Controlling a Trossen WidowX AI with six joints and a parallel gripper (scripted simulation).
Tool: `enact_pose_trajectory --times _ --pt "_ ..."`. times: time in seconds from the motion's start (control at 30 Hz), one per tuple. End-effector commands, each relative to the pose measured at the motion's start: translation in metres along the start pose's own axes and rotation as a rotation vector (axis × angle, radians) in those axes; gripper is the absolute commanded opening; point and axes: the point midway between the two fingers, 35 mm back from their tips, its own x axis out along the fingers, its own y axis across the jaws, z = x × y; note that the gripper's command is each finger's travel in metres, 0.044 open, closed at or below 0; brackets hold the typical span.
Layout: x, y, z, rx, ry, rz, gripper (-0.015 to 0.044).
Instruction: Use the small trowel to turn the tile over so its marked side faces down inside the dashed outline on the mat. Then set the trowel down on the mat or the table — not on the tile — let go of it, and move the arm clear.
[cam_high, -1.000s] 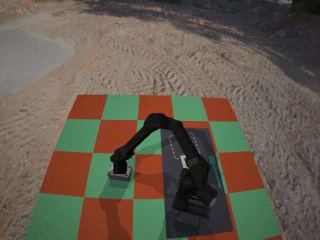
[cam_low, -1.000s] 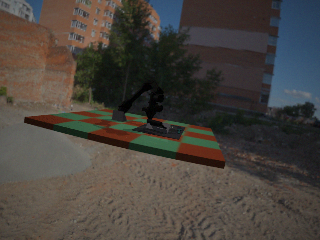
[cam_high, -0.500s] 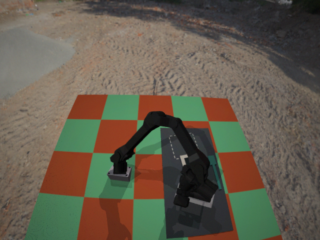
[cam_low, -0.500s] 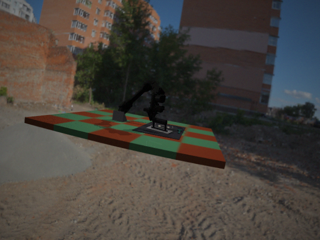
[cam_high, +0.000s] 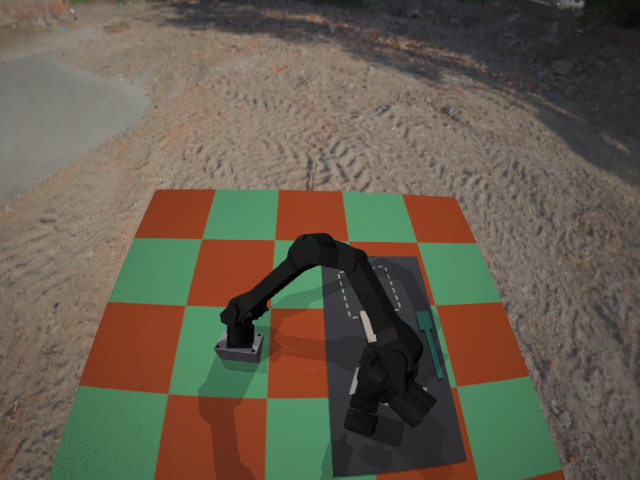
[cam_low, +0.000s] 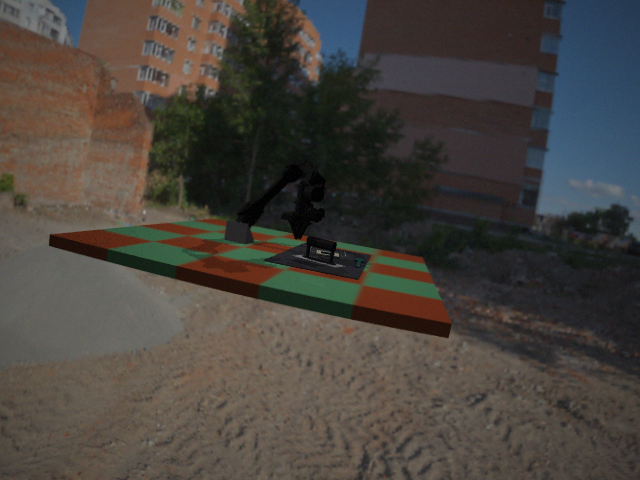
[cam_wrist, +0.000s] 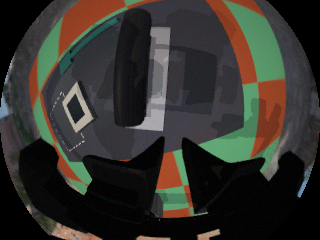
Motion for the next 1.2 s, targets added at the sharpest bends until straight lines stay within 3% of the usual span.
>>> enact_pose_trajectory --times 0.0,0.63,0.77,1.17 --pt "-0.006 -0.032 -0.003 0.002 0.004 -0.001 0.01" --pt "-0.008 -0.046 -0.005 0.011 -0.001 0.004 0.01" --pt "-0.009 -0.045 -0.005 0.011 -0.001 0.004 0.0" --pt "-0.009 -0.045 -0.005 0.011 -0.001 0.004 0.0"
